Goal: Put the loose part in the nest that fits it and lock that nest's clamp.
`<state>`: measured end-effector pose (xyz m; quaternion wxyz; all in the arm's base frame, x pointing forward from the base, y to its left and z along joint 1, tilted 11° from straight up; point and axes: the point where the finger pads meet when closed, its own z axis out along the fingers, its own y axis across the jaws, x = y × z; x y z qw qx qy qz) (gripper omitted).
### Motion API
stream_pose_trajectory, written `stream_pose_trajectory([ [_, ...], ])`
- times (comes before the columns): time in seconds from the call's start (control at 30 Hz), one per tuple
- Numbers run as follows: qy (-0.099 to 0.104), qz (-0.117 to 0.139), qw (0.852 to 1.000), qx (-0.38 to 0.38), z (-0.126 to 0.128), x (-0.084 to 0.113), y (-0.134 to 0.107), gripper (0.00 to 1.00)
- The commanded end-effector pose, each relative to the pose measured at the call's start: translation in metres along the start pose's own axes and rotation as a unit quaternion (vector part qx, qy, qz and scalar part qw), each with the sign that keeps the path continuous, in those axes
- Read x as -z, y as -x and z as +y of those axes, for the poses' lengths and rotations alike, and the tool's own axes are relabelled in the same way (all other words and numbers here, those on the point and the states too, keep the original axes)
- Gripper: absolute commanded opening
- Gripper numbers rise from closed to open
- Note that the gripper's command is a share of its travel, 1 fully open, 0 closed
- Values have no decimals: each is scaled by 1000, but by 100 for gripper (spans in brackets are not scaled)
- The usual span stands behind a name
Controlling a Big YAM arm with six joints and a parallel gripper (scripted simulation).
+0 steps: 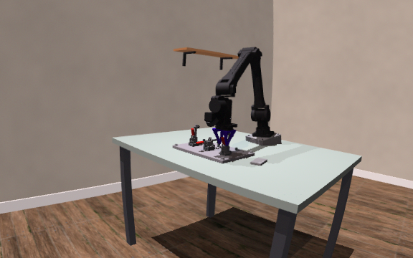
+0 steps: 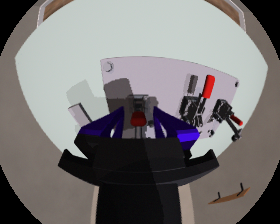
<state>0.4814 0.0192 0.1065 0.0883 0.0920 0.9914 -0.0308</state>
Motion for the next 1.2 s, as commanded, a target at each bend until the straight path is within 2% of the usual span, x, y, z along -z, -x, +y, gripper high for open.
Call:
stream_pose_trajectory([
  [0.0, 3, -10, 1000, -3, -4, 2, 8, 45],
  [0.87, 3, -8, 1000, -3, -4, 2, 8, 45],
  [0.9, 3, -8, 1000, -3, -4, 2, 8, 0],
  [1.17, 2, -7, 1000, -4, -4, 2, 7, 0],
])
